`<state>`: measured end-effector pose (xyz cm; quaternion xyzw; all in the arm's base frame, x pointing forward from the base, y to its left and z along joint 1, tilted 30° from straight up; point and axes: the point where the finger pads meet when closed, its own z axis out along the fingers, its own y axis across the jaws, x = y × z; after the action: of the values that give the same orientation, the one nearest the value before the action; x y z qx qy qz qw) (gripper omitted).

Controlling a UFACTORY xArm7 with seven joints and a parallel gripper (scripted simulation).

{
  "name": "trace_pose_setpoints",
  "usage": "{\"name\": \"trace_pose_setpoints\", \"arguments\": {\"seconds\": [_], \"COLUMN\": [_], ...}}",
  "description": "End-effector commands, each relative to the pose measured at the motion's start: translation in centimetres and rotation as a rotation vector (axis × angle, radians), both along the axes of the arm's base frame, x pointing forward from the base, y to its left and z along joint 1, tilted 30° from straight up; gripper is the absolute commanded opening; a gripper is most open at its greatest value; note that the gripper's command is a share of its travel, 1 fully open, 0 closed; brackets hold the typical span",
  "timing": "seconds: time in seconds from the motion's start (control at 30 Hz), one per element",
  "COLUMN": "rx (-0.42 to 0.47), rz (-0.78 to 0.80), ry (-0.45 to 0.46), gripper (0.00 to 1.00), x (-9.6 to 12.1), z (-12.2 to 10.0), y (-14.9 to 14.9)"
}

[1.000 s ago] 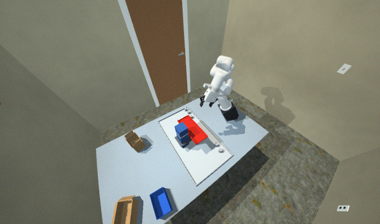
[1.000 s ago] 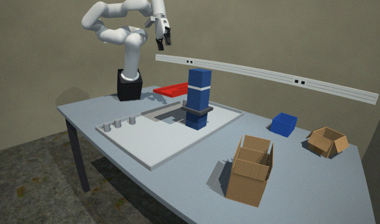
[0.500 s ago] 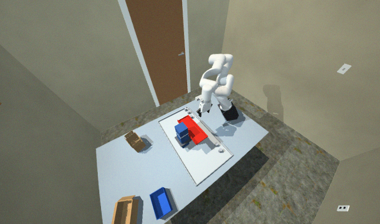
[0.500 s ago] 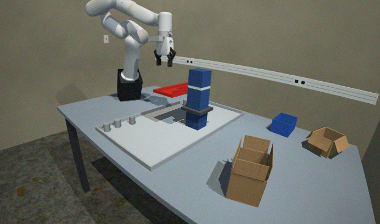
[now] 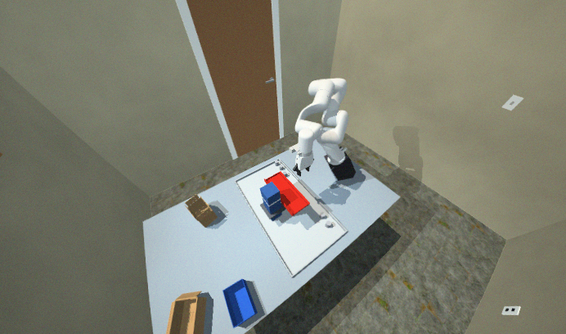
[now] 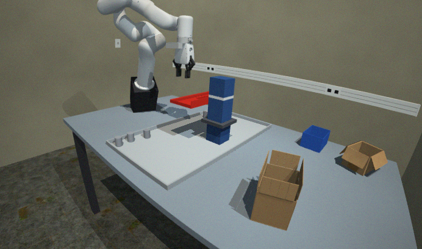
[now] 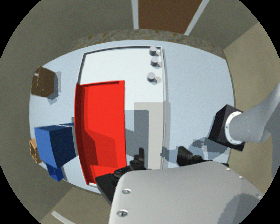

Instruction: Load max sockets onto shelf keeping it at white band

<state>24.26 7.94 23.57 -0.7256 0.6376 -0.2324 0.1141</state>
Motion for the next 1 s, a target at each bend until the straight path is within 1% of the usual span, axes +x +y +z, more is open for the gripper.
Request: {"name": "trace_pose_setpoints", "arguments": {"seconds": [0.0,0.07,0.1,0.13,0.17,0.23,0.27,0.33,0.37,0.4,0.47,0.5,0.63,0.67,0.77,0.8,0.9,0.93,0.97], "rx": [0.103,0.103,0.155,0.155,0.209,0.216,0.272,0.285,0.337,0.359,0.359,0.429,0.438,0.519,0.519,0.595,0.600,0.678,0.679], "rz": [-0.200,-0.200,-0.301,-0.301,-0.407,-0.421,-0.529,-0.554,-0.656,-0.698,-0.698,-0.830,-0.847,-0.996,-0.996,-1.132,-1.142,-1.277,-1.278], "ry": [-0.003,-0.003,-0.006,-0.006,-0.011,-0.012,-0.019,-0.021,-0.031,-0.034,-0.034,-0.050,-0.052,-0.074,-0.074,-0.098,-0.100,-0.127,-0.127], "gripper": [0.61,0.61,0.61,0.61,0.61,0.61,0.61,0.61,0.61,0.61,0.61,0.61,0.61,0.61,0.61,0.61,0.61,0.61,0.61], "x": [0.7,0.7,1.0,1.0,1.1,1.1,1.2,1.2,1.1,1.1,1.1,0.8,0.8,0.4,0.4,-0.2,-0.2,-0.8,-0.8], "z": [0.0,0.0,-0.1,-0.1,-0.2,-0.2,-0.3,-0.3,-0.4,-0.4,-0.4,-0.5,-0.5,-0.6,-0.6,-0.7,-0.7,-0.8,-0.8], "y": [-2.8,-2.8,-4.2,-4.2,-5.9,-5.9,-7.8,-7.8,-9.8,-9.8,-9.8,-11.8,-11.8,-13.8,-13.8,-15.7,-15.7,-17.4,-17.4]}}
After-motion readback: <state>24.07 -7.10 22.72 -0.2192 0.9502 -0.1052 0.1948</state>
